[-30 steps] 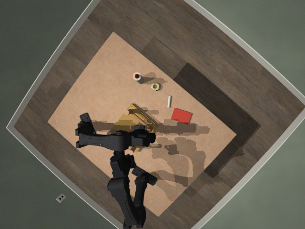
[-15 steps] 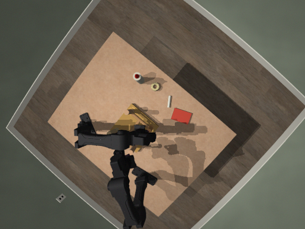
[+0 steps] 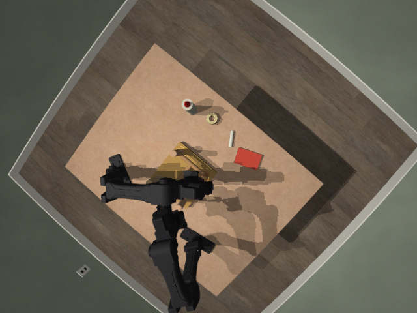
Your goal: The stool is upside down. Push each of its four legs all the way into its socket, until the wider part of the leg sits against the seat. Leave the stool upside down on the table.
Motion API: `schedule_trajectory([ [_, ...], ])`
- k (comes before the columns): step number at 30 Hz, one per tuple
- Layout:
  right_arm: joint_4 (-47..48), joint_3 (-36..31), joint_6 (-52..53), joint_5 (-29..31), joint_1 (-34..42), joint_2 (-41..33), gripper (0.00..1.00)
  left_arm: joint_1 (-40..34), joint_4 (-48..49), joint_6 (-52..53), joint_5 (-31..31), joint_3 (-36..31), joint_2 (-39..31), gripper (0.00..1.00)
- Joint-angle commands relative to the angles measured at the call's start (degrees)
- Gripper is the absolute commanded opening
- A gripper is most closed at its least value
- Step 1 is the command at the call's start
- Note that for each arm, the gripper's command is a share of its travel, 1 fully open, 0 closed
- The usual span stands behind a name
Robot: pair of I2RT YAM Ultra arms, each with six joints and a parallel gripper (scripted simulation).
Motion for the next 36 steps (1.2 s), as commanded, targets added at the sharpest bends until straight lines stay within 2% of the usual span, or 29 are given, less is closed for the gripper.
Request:
schedule_trajectory([
  [1, 1.85, -0.60, 0.21, -0.01, -0.08, -1.80, 0.00, -0.40, -0.11, 0.22, 0.31, 1.61, -1.13, 0.00],
  [10, 5.13, -5.58, 0.22, 0.15, -0.56, -2.98, 0.00, -0.40, -0.11, 0.22, 0.31, 1.61, -1.13, 0.00],
  [19, 5.24, -4.28, 0.24, 0.25, -0.75, -3.60, 0.00, -0.40, -0.11, 0.22, 0.31, 1.61, -1.13, 0.00],
  [20, 5.25, -4.29, 0.24, 0.25, -0.75, -3.60, 0.00, -0.03, -0.93, 0.04, 0.05, -1.02, 0.66, 0.00],
  [22, 5.26, -4.30, 0.23, 0.24, -0.74, -3.60, 0.00, -0.03, -0.68, 0.04, 0.05, -2.12, 0.81, 0.00],
  [23, 3.81, -5.74, 0.04, 0.03, -0.06, -0.68, 0.00, -0.03, 0.36, 0.04, 0.06, -3.52, 0.61, 0.00],
  [25, 3.43, -5.99, 0.04, 0.04, -0.06, -0.45, 0.00, -0.03, 4.30, 0.04, 0.06, -8.26, -0.07, 0.00],
  [26, 3.46, -6.26, 0.04, 0.05, -0.06, -0.37, 0.00, -0.01, 0.08, 0.06, 0.08, -6.42, 0.61, 0.00],
  [27, 3.89, -4.65, 0.25, 0.24, -0.73, -3.62, 0.00, -0.46, 2.75, 0.22, 0.45, -2.95, -1.50, 0.00],
  [28, 4.35, -3.76, 0.24, 0.25, -0.74, -3.68, 0.00, -0.46, 2.71, 0.22, 0.40, -1.52, -1.34, 0.00],
  [36, 4.44, -3.45, 0.20, 0.24, -0.77, -1.87, 0.00, -0.53, -0.58, 0.21, 0.47, 0.18, -1.19, 0.00],
])
